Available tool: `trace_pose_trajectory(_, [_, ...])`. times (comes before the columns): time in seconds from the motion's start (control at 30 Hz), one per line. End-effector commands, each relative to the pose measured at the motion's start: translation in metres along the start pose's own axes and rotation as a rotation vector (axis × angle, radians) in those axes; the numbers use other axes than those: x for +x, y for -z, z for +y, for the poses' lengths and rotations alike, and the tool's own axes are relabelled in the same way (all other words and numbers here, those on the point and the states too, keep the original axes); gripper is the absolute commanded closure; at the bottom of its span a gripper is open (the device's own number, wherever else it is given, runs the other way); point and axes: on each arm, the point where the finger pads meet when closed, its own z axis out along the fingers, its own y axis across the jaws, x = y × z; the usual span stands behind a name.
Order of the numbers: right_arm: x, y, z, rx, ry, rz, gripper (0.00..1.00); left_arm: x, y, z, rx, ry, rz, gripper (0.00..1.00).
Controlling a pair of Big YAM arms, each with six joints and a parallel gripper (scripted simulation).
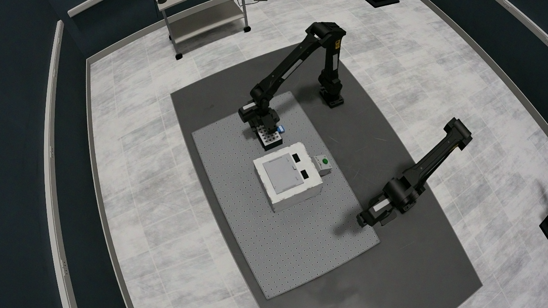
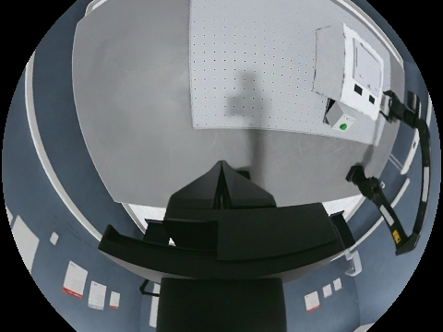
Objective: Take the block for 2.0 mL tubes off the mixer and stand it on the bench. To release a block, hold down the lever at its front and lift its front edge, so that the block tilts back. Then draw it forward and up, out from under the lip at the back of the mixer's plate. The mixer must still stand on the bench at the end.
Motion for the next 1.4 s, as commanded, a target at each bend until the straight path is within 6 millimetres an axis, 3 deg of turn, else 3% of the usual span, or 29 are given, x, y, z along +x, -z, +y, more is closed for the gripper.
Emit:
trace_pose_trajectory(0.0, [0.002,0.008,-0.012,0.037,0.003,-0.015,1.0,0.004,-0.003,-0.001,0.001,0.006,0.005,1.0])
trace_pose_trajectory(0.77, [0.002,0.002,-0.01,0.031,0.002,-0.014,1.0,-0.01,0.02,0.001,-0.007,0.006,-0.053,1.0])
trace_pose_trajectory(0.8, [0.002,0.002,-0.01,0.031,0.002,-0.014,0.0,-0.01,0.02,0.001,-0.007,0.006,-0.054,1.0])
trace_pose_trajectory(1.37, [0.002,0.002,-0.01,0.031,0.002,-0.014,0.0,-0.013,0.026,0.001,-0.009,0.005,-0.068,1.0])
